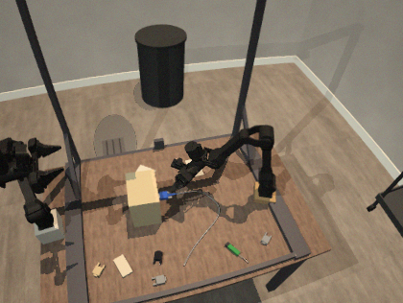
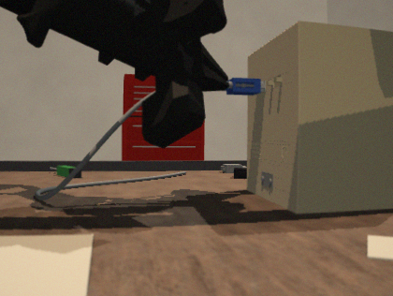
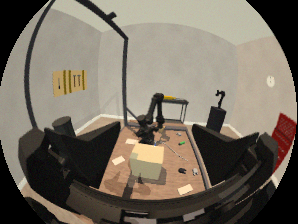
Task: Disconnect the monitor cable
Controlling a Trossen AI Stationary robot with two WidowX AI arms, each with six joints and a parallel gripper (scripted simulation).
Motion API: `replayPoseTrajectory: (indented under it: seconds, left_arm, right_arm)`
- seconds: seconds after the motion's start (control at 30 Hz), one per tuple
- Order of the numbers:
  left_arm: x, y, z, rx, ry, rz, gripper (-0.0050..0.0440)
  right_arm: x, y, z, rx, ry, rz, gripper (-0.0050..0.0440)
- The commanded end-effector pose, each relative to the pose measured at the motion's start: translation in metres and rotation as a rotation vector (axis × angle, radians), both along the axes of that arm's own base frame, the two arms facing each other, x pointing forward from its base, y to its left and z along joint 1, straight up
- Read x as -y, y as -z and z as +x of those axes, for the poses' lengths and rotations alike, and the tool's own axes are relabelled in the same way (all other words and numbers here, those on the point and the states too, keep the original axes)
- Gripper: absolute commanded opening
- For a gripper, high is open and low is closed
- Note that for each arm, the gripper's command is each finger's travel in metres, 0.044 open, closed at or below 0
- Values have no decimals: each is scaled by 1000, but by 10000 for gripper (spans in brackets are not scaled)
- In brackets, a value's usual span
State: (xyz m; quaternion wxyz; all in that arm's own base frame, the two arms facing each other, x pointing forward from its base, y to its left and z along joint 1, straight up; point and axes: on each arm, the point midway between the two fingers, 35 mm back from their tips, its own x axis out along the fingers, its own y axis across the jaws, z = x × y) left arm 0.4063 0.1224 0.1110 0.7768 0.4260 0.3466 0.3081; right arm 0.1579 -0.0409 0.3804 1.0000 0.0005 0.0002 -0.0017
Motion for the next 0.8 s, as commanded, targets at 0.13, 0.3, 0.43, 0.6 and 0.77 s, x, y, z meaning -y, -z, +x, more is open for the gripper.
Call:
replayPoseTrajectory:
  seconds: [0.13,0.3,0.43,0.6,0.77]
  left_arm:
    - [-1,-10,1,51,0,-71,0]
    - [-2,-11,0,69,0,-115,0]
    - [-2,-12,0,82,1,-147,0]
    - [-3,-12,0,95,1,-180,0]
    - [-3,-13,0,118,2,-236,0]
  right_arm:
    - [-1,-3,0,2,-3,-7,440]
    - [-1,-3,0,2,-3,-7,440]
    - [-1,-3,0,2,-3,-7,440]
    - [-1,-3,0,2,-3,-7,440]
    - [-1,-3,0,2,-3,-7,440]
